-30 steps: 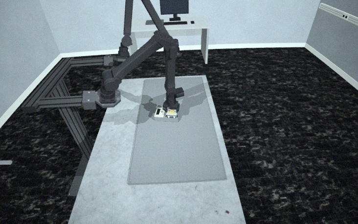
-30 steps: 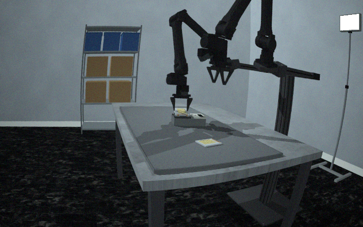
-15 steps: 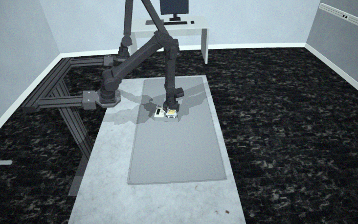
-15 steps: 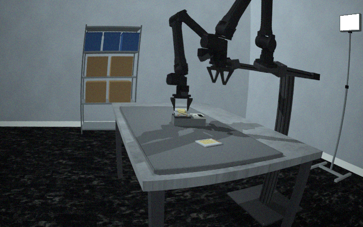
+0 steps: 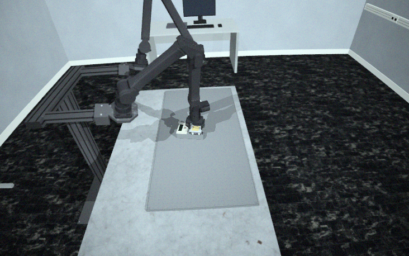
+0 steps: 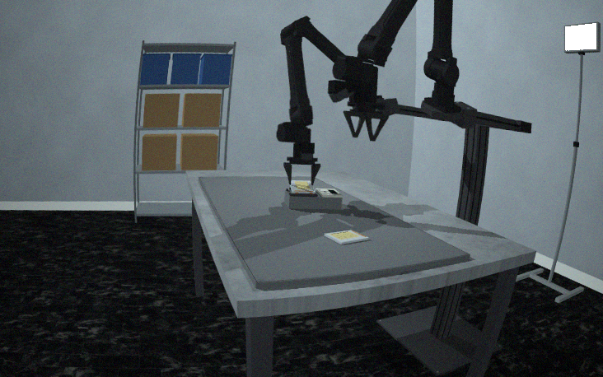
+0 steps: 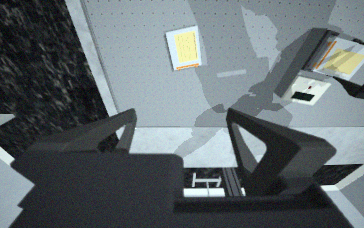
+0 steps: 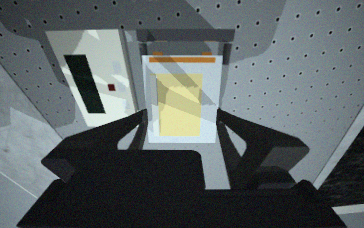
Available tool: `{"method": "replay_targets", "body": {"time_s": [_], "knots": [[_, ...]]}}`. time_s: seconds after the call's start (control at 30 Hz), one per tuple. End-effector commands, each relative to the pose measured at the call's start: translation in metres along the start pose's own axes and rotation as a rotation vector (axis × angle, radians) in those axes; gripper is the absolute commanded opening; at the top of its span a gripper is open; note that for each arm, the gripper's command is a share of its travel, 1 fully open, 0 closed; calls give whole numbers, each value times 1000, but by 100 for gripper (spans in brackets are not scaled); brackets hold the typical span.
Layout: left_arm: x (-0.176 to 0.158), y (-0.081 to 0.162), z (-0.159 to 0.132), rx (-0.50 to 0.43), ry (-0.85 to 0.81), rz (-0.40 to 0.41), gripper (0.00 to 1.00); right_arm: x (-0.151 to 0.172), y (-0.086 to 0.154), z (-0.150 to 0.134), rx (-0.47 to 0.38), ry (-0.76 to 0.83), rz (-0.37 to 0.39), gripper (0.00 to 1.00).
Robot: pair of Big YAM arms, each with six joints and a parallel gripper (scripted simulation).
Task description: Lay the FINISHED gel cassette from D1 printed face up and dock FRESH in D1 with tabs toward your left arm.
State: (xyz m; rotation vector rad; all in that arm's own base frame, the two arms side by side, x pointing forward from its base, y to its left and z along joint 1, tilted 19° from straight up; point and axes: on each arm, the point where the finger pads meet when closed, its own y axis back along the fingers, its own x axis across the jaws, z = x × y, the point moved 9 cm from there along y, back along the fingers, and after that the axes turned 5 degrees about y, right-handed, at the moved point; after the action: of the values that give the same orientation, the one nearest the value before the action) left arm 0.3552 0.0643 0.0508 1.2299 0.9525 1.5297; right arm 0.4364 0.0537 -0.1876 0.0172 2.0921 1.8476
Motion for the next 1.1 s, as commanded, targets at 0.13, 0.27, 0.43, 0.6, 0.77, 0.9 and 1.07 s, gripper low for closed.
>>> {"method": "replay_targets", "body": {"time_s": [0.13,0.27,0.43,0.6,0.77,0.9,1.07], "knots": [[-3,8,1,-11,-3,1,100,-5,-9,-2,-4,0,-8,0],[-3,8,1,-11,-3,1,100,-5,-9,-2,-4,0,-8,0],[-3,8,1,-11,-3,1,100,-5,-9,-2,-4,0,-8,0],[-3,8,1,-11,-3,1,100,-4,-12,-2,-3,1,-6,0],[-3,8,1,-11,-3,1,100,-4,-12,-3,-3,1,-6,0],[-3,8,1,-11,-3,1,100,-4,-12,-3,-3,1,-6,0],[-3,8,1,-11,-3,1,100,-4,-12,-3,-3,1,-6,0]]}}
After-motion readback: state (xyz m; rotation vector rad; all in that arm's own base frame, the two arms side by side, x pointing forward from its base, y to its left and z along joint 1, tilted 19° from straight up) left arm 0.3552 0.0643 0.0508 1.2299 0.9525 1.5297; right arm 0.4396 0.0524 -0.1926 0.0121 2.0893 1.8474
